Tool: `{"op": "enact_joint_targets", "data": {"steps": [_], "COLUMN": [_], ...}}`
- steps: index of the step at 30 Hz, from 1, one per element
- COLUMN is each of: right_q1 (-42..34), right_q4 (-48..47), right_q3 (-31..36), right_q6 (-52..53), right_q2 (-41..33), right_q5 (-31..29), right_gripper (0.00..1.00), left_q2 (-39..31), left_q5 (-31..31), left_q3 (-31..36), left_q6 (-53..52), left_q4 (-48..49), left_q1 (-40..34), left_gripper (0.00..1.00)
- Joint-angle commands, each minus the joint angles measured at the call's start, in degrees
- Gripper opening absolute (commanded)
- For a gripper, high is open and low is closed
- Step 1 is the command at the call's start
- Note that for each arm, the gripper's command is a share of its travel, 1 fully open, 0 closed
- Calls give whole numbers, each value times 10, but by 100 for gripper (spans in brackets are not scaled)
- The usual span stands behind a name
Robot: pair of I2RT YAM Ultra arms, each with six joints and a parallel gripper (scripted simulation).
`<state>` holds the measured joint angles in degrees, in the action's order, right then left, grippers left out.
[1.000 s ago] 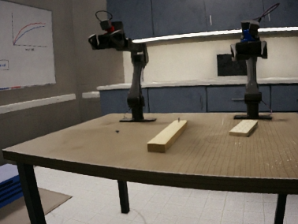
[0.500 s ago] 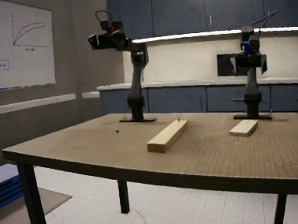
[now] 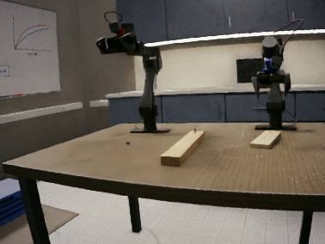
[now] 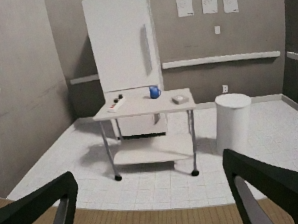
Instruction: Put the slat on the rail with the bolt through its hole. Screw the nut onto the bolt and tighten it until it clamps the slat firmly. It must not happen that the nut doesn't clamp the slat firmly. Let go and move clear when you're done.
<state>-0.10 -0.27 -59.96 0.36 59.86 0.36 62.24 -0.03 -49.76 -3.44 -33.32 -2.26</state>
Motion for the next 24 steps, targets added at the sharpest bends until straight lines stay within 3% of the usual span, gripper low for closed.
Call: {"op": "enact_joint_targets", "data": {"steps": [1, 24], "right_q1": [1, 1], "right_q4": [0, 0], "right_q3": [-3, -3], "right_q6": [-4, -4], "right_q2": [0, 0], "right_q5": [-4, -4], "right_gripper": [100, 100], "left_q2": [10, 24], "left_q5": [0, 1], "left_q3": [13, 60], "left_q6": [-8, -23], "left_q4": [-51, -207], "left_q1": [-6, -17], "left_gripper": [100, 100]}}
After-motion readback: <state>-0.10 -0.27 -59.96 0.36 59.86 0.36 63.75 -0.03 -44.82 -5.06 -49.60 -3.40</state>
